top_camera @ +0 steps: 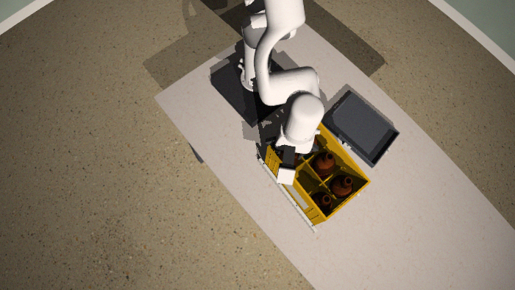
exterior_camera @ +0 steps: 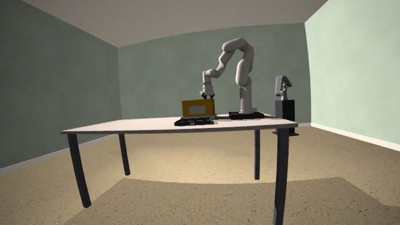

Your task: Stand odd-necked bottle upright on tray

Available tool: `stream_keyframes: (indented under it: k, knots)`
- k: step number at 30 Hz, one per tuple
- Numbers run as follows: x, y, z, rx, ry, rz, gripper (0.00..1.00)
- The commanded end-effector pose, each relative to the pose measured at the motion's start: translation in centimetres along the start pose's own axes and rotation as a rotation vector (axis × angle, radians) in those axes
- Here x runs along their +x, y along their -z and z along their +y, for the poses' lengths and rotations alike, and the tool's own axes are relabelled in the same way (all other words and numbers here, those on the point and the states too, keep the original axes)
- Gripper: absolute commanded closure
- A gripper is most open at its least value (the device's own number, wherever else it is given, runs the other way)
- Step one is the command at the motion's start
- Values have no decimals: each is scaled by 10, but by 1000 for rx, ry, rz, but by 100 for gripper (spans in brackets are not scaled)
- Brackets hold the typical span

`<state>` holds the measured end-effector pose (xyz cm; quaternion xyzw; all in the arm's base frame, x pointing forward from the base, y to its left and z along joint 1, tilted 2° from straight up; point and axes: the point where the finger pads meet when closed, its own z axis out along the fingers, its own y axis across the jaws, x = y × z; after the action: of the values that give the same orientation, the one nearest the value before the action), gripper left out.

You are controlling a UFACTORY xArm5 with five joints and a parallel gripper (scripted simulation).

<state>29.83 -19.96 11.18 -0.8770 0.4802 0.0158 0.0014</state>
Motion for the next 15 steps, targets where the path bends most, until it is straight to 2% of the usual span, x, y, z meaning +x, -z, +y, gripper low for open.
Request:
stream_keyframes:
  k: [1, 8, 9, 15]
  knots:
    - [1, 1, 0, 1, 0, 3, 35]
    - [1, 1, 0, 1, 0, 3, 35]
    - [1, 1, 0, 1, 0, 3, 100]
    - [1, 1, 0, 1, 0, 3, 100]
